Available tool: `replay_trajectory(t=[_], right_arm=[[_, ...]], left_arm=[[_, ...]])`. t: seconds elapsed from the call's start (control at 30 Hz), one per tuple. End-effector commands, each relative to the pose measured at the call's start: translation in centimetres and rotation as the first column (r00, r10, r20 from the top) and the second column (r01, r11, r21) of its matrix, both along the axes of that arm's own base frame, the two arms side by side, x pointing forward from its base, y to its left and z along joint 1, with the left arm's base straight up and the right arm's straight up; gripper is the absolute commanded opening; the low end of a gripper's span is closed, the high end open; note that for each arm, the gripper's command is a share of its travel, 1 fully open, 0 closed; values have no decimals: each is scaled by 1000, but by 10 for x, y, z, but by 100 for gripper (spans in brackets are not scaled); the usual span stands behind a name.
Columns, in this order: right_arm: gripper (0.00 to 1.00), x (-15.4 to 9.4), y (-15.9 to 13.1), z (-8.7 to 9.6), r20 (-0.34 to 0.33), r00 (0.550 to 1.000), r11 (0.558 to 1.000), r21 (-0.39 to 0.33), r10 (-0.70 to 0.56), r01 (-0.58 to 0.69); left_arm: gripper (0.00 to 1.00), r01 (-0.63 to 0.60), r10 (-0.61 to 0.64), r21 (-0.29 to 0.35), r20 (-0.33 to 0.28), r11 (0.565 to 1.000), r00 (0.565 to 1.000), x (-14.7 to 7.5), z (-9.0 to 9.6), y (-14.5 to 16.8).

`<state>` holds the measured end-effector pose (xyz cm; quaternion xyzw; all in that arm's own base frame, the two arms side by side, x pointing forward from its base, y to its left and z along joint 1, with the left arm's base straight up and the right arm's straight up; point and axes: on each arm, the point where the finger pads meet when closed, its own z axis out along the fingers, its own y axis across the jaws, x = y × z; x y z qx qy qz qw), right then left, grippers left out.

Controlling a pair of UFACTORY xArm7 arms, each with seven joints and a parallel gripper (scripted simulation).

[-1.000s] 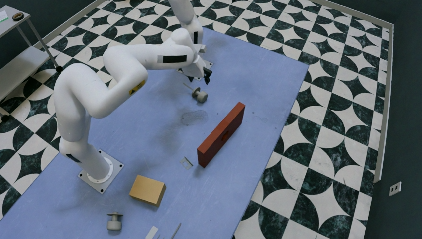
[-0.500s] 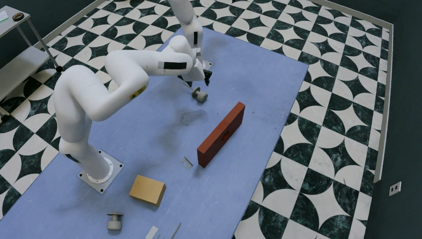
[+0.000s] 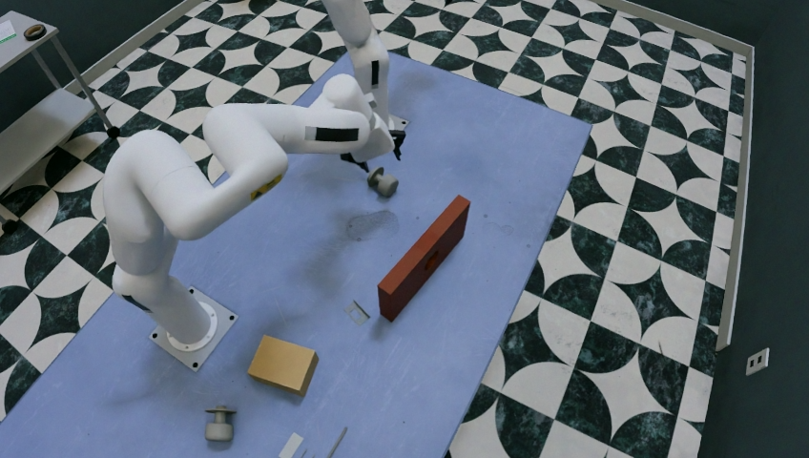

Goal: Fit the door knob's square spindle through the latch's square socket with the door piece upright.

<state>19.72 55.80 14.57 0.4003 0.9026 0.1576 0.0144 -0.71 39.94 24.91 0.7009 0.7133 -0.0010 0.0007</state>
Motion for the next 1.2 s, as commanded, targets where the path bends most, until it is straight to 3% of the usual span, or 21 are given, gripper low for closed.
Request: replay_trajectory(t=[0.0,0.13,0.37,0.5,0.63,0.87,0.97,1.07,1.17], right_arm=[[91,0,1,1,18,992,992,3,125,-125],[91,-1,-3,-16,21,990,990,3,138,-138],[91,-1,-3,-17,22,989,989,3,145,-146],[91,-1,-3,-19,31,977,978,-3,210,-210],[91,-1,-4,-21,50,940,942,-14,337,-336],[91,-1,-4,-22,92,826,831,-32,556,-556],[91,-1,-4,-22,96,812,818,-34,575,-575],[91,-1,-7,-36,98,808,813,-34,581,-581],[91,-1,-8,-39,98,808,813,-34,581,-581]], left_arm=[[100,0,0,2,0,1000,1000,0,1,1],[100,0,0,2,0,1000,1000,0,1,1],[100,0,0,2,0,1000,1000,0,1,1],[100,0,0,2,0,1000,1000,0,1,1],[100,0,0,2,0,1000,1000,0,1,1],[100,0,0,2,0,1000,1000,0,1,1],[100,0,0,2,0,1000,1000,0,1,1],[100,0,0,2,0,1000,1000,0,1,1],[100,0,0,2,0,1000,1000,0,1,1]])
